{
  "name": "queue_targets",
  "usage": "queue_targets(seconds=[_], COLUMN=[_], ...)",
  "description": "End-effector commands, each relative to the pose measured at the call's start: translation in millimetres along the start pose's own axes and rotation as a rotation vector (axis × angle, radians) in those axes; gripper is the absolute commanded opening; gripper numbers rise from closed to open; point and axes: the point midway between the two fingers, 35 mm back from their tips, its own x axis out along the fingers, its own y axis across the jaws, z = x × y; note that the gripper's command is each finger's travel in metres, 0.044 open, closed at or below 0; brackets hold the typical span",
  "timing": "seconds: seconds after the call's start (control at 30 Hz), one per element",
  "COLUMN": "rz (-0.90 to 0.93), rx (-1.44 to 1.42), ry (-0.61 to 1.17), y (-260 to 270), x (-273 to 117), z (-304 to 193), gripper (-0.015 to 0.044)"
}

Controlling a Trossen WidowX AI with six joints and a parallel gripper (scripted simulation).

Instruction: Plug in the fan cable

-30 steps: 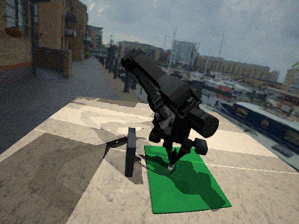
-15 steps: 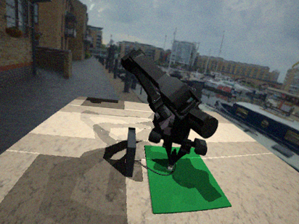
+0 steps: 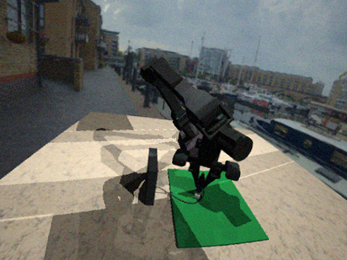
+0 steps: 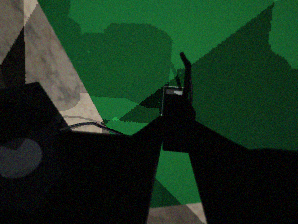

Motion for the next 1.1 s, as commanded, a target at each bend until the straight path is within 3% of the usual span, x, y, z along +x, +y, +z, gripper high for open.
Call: queue_targets(seconds=[0.0,1.07], rz=[0.006,0.006], rx=[-0.005,-0.002], ry=[0.002,0.002], y=[0.4,0.0], x=[1.1,10.3], z=[-0.2,-1.0], gripper=[0.0000,0.0000])
